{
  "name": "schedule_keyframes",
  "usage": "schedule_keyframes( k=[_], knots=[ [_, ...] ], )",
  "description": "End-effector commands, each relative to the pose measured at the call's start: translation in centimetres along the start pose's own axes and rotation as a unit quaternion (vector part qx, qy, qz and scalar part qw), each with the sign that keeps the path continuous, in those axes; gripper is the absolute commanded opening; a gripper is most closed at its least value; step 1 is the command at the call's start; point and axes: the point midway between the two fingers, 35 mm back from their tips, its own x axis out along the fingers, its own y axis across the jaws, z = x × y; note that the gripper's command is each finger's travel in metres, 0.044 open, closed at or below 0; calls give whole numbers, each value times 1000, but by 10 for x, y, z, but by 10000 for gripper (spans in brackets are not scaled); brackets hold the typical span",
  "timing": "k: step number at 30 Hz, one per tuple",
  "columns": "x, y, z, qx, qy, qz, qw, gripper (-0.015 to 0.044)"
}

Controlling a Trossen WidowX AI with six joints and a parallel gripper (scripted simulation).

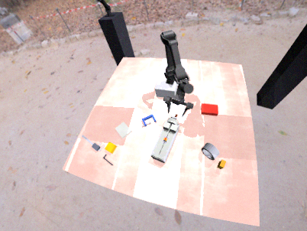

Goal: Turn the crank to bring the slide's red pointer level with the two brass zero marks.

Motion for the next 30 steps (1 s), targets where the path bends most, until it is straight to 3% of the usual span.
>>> schedule_keyframes(
  k=[1,30],
  knots=[
    [10,-3,-14,1,0,-2,1000,440],
    [46,-4,-52,0,1,-2,1000,440]
  ],
)
